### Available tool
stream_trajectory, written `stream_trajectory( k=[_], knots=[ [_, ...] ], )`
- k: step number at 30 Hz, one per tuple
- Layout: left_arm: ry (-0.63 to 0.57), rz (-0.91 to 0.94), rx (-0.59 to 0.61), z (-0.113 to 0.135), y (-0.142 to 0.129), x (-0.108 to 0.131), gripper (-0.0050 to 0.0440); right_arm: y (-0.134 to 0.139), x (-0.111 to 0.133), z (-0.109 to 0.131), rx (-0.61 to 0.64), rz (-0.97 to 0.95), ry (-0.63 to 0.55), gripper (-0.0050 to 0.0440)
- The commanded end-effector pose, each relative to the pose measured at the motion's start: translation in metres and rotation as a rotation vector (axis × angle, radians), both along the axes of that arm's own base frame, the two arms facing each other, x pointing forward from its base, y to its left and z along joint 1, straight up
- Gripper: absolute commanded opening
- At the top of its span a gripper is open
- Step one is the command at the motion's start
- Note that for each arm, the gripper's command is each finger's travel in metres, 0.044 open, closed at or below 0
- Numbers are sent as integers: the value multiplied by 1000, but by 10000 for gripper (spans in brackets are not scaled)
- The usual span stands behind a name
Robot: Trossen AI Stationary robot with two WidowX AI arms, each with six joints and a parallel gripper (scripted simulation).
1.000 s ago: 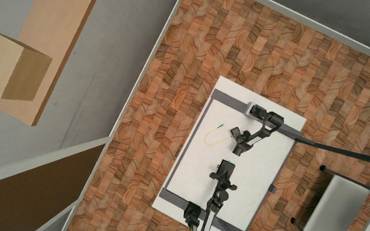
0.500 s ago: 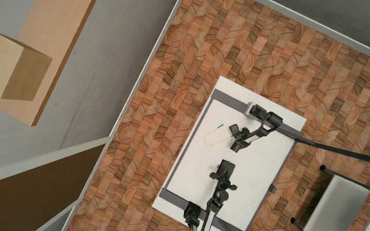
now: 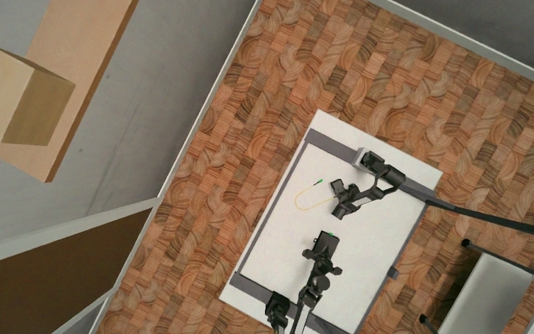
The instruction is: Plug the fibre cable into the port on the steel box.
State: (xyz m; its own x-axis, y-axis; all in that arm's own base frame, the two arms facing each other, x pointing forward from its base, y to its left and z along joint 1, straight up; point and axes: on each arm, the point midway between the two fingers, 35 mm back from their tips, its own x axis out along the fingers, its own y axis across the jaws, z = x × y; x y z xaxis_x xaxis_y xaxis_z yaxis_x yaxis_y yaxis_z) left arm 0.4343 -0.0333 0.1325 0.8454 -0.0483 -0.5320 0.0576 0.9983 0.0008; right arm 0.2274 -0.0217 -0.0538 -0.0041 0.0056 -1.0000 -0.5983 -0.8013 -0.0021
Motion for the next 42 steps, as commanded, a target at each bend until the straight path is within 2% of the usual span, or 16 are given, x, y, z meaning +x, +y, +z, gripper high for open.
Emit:
stream_trajectory(
  k=[1, 4, 9, 10, 16, 21, 25, 31, 33, 36, 42],
  knots=[
    [-25, 3, -3, 10, 1, 2, -50, -1, 1, 0, -4, 2, -5, 122],
    [-25, 3, -3, 10, 1, 2, -50, -1, 1, 0, -4, 2, -5, 86],
    [-25, 3, -3, 10, 1, 2, -50, -1, 4, 2, -3, 1, -17, 66],
    [-25, 3, -3, 10, 1, 2, -50, -1, 4, 2, -3, 1, -17, 46],
    [-25, 3, -3, 10, 1, 2, -50, -1, 4, 2, -3, 1, -17, 33],
    [-25, 3, -3, 10, 1, 2, -50, -1, 4, 2, -3, 1, -17, 0],
    [-25, 3, -3, 10, 1, 2, -50, -1, 3, 3, -3, 2, -15, 0],
    [-25, 3, -3, 10, 1, 2, -50, -1, 8, 39, -5, 2, -35, 0],
    [-25, 3, -3, 10, 1, 2, -50, -1, 8, 39, -5, 2, -35, 0],
    [-25, 3, -3, 10, 1, 2, -50, -1, 8, 56, -5, 2, -36, 0],
    [-22, -1, -4, 15, -2, -16, -50, -1, 8, 58, -5, 2, -36, 0]
  ],
)
